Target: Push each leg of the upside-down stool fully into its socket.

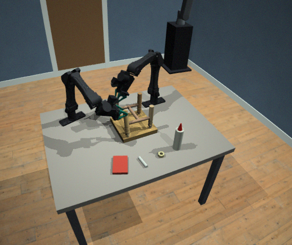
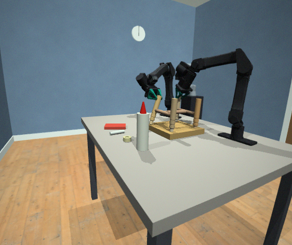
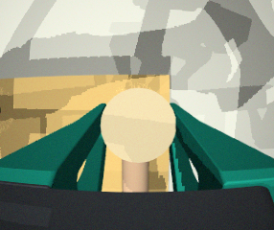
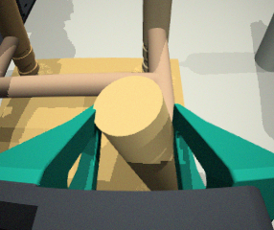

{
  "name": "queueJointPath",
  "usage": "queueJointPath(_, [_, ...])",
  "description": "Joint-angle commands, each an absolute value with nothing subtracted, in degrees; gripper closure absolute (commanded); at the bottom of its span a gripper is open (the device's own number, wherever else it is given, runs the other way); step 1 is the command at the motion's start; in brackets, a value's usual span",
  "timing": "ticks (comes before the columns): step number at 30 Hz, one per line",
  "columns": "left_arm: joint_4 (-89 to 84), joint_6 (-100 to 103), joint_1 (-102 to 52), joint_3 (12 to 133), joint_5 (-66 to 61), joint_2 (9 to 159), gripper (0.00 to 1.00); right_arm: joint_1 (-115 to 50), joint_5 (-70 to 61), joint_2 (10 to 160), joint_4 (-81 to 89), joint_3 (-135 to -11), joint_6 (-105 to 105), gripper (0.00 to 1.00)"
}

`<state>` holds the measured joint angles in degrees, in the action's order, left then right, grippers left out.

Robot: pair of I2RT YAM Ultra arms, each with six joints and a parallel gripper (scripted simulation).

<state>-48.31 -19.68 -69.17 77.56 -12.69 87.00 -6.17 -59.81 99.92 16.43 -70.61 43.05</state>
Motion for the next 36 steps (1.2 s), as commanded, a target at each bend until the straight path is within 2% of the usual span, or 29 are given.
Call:
queueJointPath(1, [-51.1,-19.5,-70.9,76.7,-18.8,85.8,0.72,-4.2,-56.2,100.6,13.9,-72.7,41.8,0.72])
queueJointPath(36, [-54.4,-19.2,-72.3,76.8,-24.6,85.4,0.72,-2.3,-51.8,100.1,11.7,-73.4,42.4,0.72])
